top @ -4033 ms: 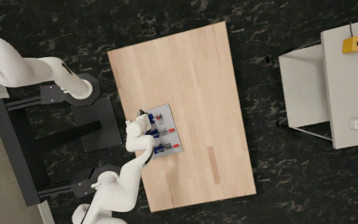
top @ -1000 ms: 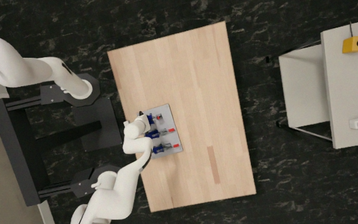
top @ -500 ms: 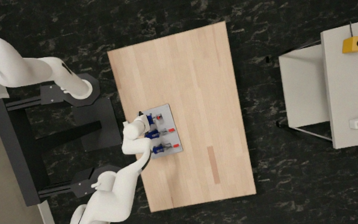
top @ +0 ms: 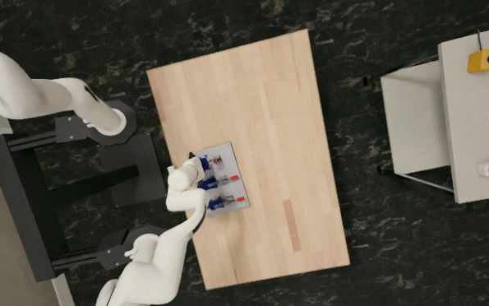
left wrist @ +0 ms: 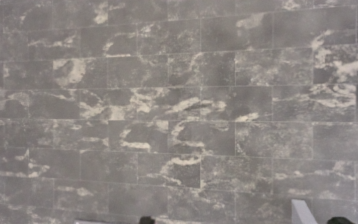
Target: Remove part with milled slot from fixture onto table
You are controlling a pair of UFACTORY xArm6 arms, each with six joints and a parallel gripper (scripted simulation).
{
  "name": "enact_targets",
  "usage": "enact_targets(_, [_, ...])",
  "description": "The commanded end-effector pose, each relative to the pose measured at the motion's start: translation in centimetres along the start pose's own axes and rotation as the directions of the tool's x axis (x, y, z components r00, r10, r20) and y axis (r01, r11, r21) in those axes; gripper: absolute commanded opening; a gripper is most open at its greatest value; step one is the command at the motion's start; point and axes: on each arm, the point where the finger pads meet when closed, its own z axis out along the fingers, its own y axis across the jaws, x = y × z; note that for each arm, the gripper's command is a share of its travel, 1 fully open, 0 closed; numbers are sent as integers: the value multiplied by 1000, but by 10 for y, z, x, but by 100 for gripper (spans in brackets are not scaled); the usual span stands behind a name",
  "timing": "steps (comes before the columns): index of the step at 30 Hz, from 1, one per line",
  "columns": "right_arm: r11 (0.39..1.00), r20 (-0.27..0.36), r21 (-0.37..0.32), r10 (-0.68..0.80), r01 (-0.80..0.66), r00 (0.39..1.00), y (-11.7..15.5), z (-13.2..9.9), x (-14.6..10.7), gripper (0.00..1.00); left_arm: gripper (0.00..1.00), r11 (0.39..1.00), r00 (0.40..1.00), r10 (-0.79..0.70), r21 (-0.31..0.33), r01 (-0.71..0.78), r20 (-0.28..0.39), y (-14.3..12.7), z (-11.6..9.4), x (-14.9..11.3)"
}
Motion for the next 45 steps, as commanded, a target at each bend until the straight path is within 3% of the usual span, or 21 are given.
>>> enact_targets(1, [1000,3,-3,1,-1,1000,1,-5,0,0,100,1000,1000,0,0,0,-4,0,-1,1])
enact_targets(17, [1000,3,-3,1,-1,1000,1,-31,6,0,100,1000,1000,0,0,0,-4,0,-1,1])
enact_targets(45, [1000,3,-3,1,-1,1000,1,-33,6,0,100,1000,1000,0,0,0,-4,0,-1,1])
